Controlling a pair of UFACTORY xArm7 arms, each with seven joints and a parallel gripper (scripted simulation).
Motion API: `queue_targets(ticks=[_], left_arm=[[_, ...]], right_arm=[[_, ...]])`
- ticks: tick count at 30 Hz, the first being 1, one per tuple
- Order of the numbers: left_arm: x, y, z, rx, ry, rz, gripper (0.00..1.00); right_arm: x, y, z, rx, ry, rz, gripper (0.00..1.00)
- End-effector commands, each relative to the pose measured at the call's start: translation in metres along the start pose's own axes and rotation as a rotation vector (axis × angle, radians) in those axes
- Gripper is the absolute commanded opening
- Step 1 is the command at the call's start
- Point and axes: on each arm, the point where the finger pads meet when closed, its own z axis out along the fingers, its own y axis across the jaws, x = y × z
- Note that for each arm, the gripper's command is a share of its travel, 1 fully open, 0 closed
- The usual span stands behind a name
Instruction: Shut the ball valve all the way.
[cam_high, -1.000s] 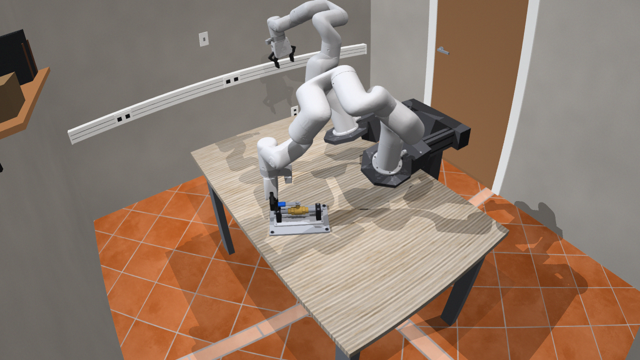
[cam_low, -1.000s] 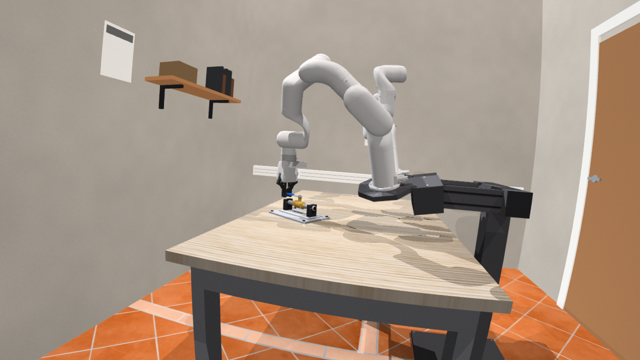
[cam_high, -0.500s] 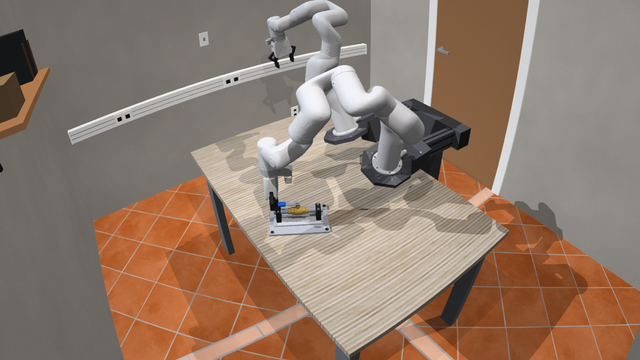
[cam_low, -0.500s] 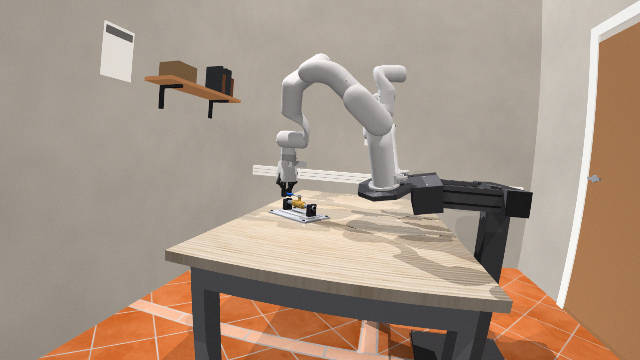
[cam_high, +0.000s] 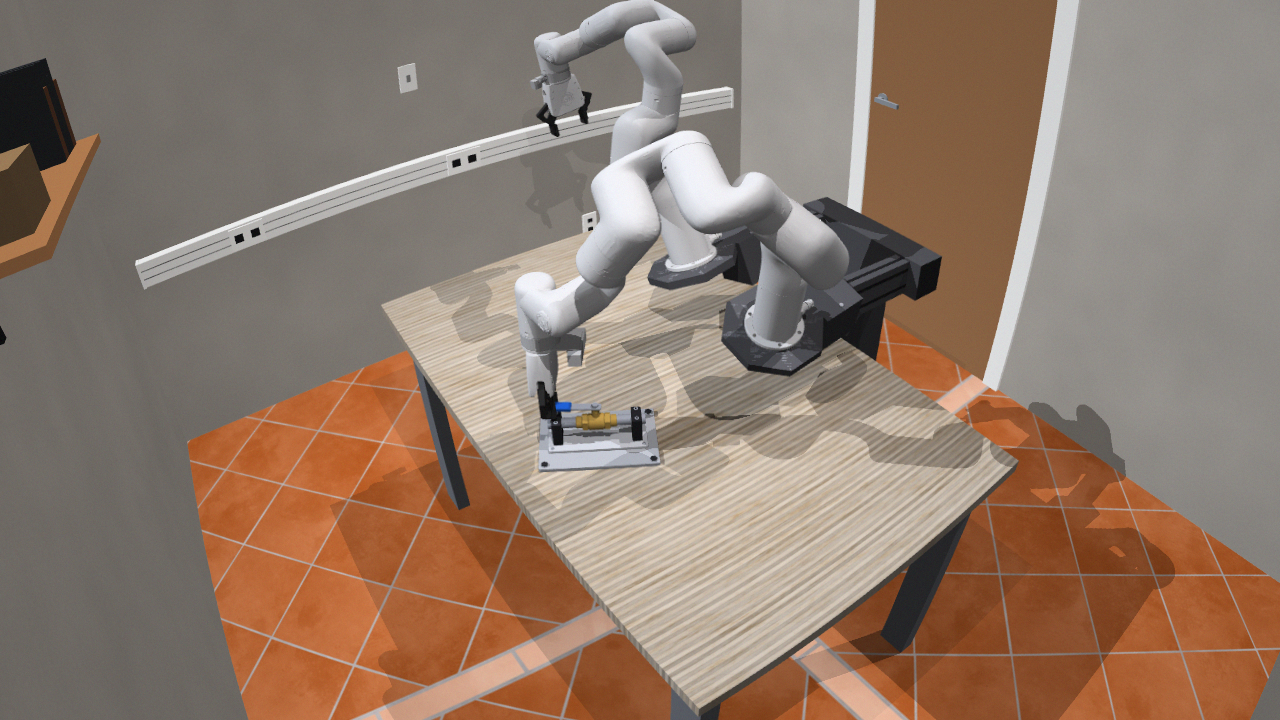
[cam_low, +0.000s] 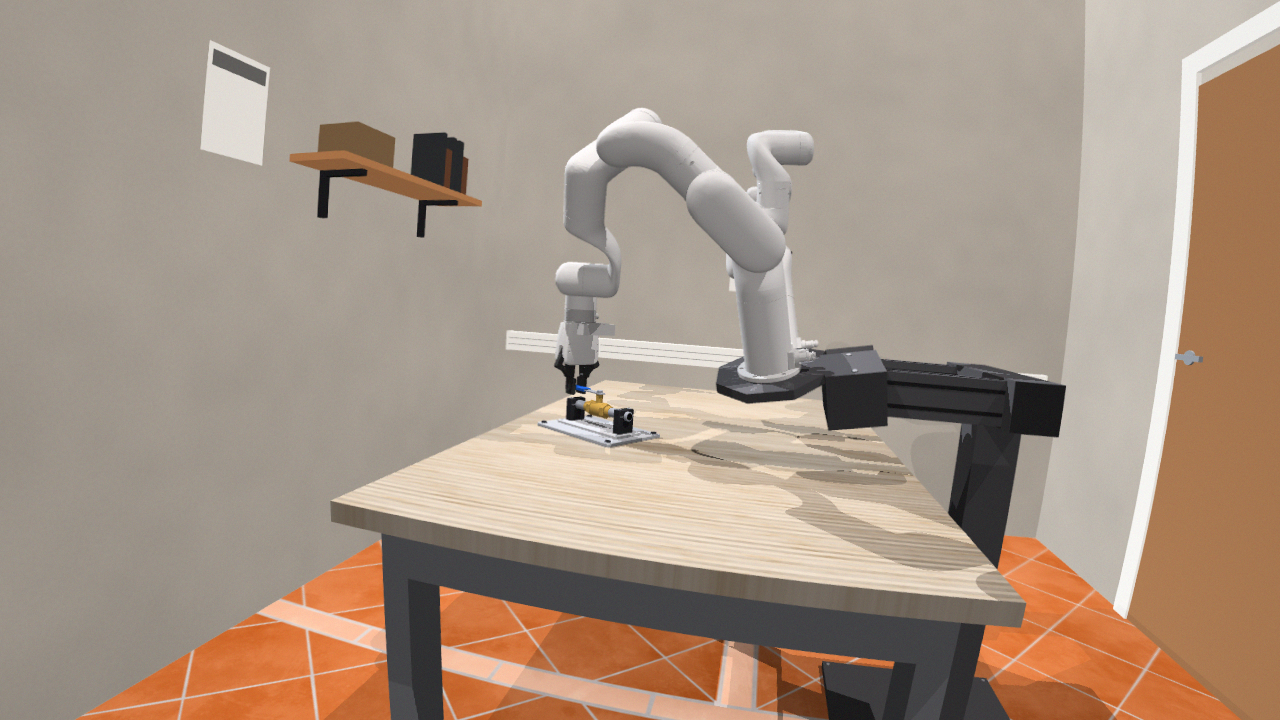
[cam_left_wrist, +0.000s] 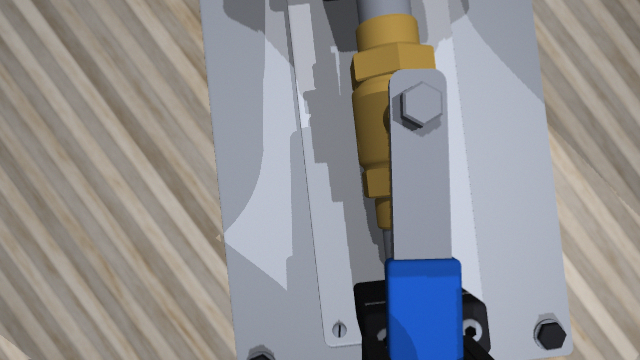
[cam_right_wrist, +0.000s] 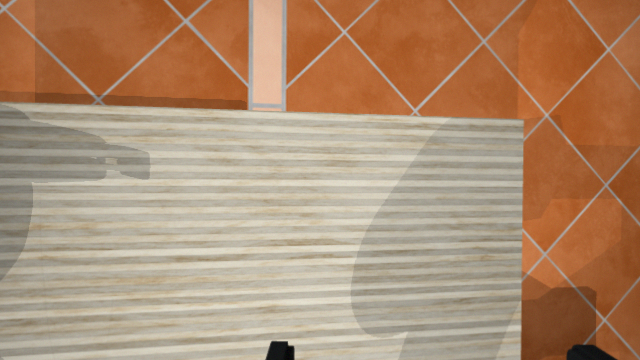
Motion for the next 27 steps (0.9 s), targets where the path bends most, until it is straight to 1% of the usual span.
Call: queue_targets(ticks=[1,27], left_arm=[[-0.002,-0.005,-0.002,0.002,-0.005,0.043,0.00],[0.000,-0.019,-0.002,0.002,-0.005,0.188,0.00]], right_arm=[[0.001,0.000,-0.001,0.000,0.004,0.001,1.00],[0.001,0.000,-0.001,0.000,0.004,0.001,1.00]])
